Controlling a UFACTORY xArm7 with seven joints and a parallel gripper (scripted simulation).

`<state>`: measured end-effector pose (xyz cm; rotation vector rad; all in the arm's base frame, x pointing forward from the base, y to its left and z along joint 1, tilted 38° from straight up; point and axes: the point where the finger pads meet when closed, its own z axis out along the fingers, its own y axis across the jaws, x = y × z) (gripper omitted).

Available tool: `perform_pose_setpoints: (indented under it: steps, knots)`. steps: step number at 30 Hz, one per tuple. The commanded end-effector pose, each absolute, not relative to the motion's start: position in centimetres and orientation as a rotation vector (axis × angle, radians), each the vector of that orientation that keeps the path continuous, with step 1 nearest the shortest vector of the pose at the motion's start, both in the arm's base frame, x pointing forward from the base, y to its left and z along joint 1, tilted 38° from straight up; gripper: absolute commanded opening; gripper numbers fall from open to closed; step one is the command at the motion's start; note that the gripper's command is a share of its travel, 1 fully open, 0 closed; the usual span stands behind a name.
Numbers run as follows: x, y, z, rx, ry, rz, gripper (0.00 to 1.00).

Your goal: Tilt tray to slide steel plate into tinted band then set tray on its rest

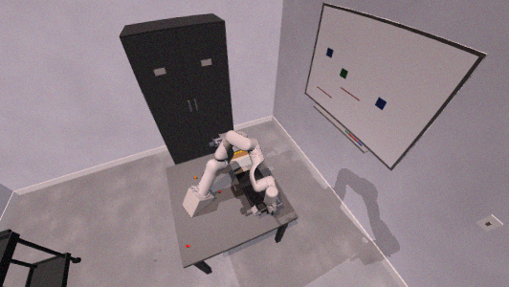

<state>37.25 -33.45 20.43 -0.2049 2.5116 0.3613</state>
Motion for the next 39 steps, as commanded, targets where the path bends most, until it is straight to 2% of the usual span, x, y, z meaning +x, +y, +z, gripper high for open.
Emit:
perform_pose_setpoints:
  steps: [1, 10, 16, 22, 39]
  knots:
    - [37.3, -33.8, 20.6, -0.201, 2.51, 0.349, 0.0]
    - [37.3, -33.8, 20.5, -0.201, 2.51, 0.349, 0.0]
    - [32.8, -34.7, 27.0, -0.201, 2.51, 0.349, 0.0]
    - [37.1, -33.8, 20.8, -0.201, 2.51, 0.349, 0.0]
    - [37.5, -33.7, 20.3, -0.201, 2.51, 0.349, 0.0]
